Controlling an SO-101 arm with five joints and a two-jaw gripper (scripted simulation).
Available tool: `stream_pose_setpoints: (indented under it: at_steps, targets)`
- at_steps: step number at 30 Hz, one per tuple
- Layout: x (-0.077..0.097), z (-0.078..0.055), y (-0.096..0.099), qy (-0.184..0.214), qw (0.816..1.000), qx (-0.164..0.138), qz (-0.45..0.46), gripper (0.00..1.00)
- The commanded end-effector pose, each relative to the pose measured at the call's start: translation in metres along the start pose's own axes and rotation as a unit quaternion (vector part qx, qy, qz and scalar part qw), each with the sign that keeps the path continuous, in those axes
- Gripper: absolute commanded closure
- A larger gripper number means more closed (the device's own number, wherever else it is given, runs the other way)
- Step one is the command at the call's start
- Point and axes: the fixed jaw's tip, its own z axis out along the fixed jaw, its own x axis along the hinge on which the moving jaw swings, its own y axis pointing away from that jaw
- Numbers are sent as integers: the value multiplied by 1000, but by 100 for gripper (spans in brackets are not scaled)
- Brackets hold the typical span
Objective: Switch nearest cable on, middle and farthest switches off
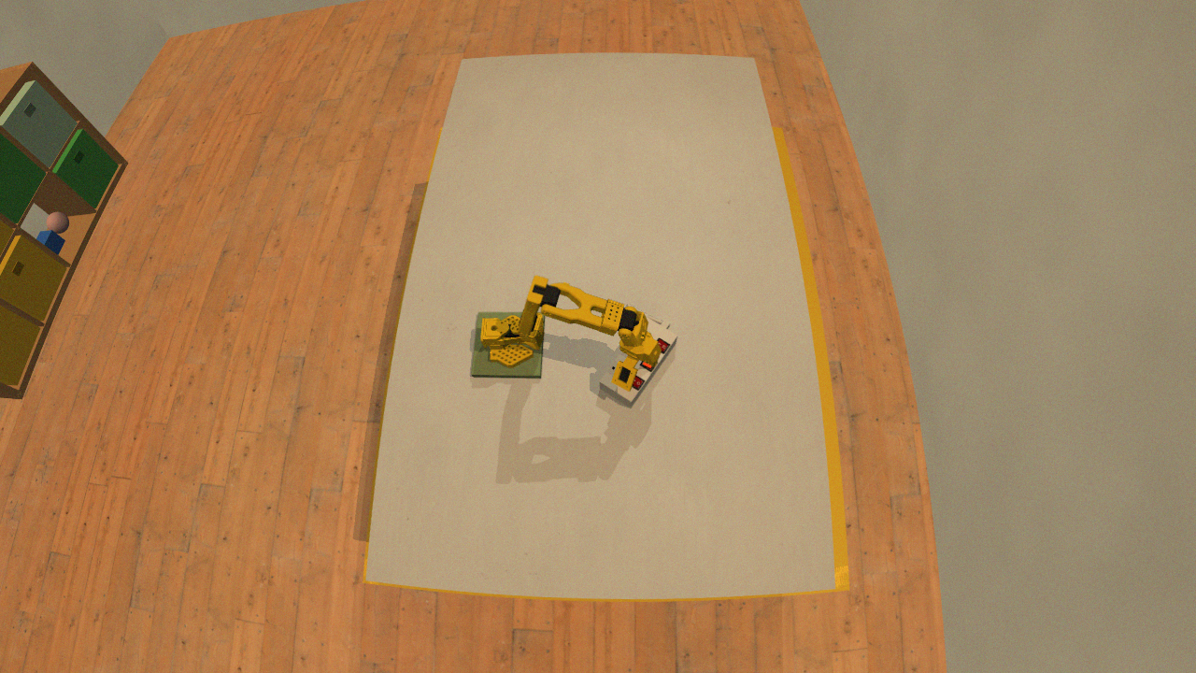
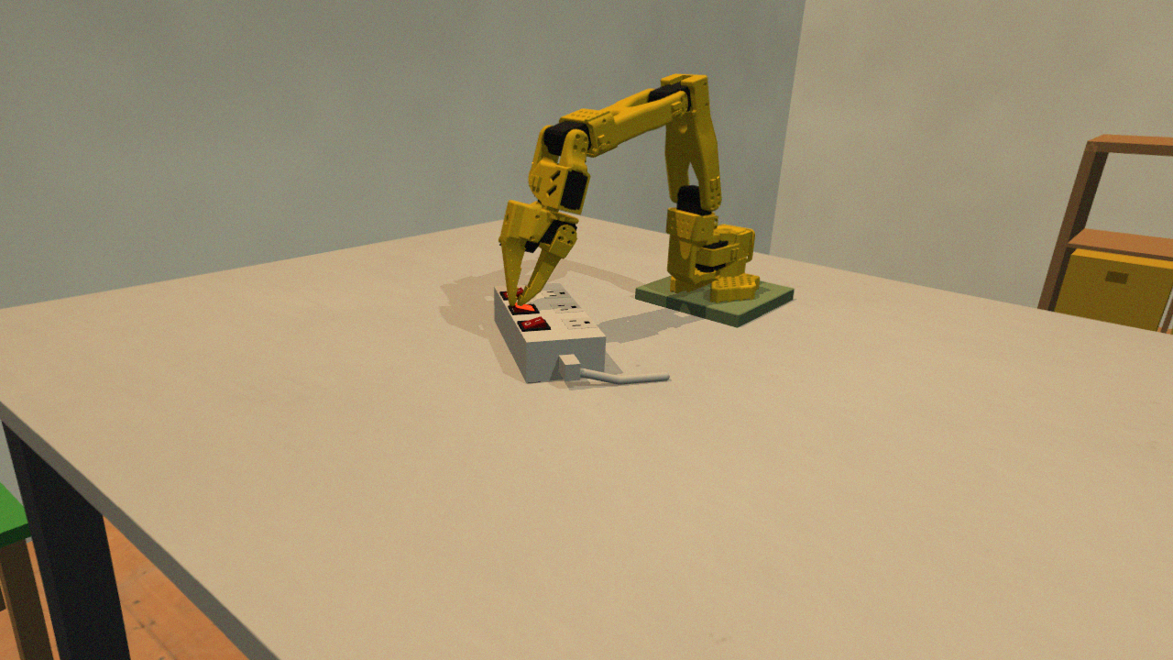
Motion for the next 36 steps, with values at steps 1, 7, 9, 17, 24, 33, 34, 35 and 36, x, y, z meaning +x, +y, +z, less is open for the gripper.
stream_pose_setpoints:
  at_steps: [1,7,9,17,24,33,34,35,36]
  targets:
    - [-5,21,-20,-19,998,52,-10,100]
    - [-6,23,-22,-19,998,52,-10,100]
    - [-6,24,-22,-19,998,52,-10,100]
    - [-6,24,-23,-19,998,52,-10,100]
    - [-7,27,-25,-19,998,52,-10,100]
    - [-7,28,-26,-19,998,52,-10,100]
    - [-7,27,-26,-19,998,52,-10,100]
    - [-7,27,-26,-19,998,52,-10,100]
    - [-7,27,-25,-19,998,52,-10,100]
